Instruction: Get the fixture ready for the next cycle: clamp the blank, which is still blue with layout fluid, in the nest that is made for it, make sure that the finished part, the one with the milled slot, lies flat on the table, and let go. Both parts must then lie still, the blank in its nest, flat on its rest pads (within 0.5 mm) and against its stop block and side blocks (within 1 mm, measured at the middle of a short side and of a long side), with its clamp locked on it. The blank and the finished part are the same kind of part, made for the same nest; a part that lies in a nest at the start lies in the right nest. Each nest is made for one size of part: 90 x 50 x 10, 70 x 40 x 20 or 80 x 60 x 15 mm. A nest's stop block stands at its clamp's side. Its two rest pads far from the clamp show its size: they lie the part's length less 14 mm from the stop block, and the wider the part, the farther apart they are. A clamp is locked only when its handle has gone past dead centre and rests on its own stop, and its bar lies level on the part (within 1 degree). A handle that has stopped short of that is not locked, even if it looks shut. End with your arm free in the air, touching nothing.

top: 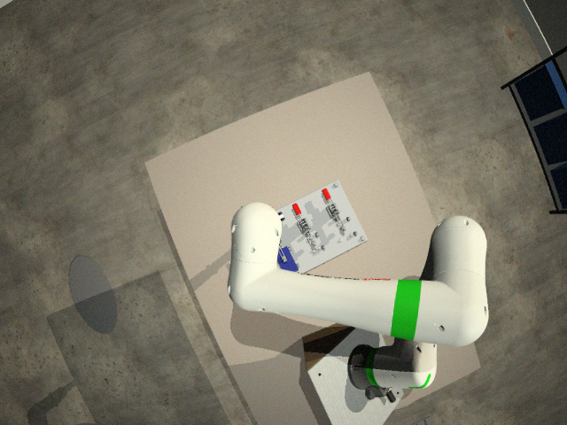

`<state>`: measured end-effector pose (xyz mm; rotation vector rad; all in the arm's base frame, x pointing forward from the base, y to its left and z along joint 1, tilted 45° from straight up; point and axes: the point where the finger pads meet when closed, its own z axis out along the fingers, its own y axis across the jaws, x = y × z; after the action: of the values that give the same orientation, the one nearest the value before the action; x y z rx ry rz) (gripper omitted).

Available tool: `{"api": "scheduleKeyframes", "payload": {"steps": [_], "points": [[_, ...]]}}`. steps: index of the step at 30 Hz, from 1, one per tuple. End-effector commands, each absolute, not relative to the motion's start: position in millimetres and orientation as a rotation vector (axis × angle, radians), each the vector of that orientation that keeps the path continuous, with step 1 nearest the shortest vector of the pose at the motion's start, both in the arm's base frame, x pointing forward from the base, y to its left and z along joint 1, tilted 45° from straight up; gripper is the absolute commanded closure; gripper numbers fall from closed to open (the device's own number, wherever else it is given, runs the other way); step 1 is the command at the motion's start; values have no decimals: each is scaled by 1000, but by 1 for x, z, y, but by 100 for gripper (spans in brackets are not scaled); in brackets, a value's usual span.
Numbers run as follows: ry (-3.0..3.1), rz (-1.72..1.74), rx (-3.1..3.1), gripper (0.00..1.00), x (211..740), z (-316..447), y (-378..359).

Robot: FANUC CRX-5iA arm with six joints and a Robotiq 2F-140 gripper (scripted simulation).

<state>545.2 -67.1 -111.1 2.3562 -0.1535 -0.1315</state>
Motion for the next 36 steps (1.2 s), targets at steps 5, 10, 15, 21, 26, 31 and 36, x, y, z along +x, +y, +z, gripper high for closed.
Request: {"api": "scheduleKeyframes", "payload": {"steps": [5,10,15,21,26,31,36], "points": [[-153,-131,2356,100,545,-111,-67],[-153,-131,2356,100,545,-112,-68],[-153,-131,2356,100,545,-112,-68],[-153,-131,2356,100,545,-112,-68],[-153,-131,2356,100,545,-113,-68],[-153,-131,2356,100,545,-113,-69],[-153,-131,2356,100,545,-114,-70]]}}
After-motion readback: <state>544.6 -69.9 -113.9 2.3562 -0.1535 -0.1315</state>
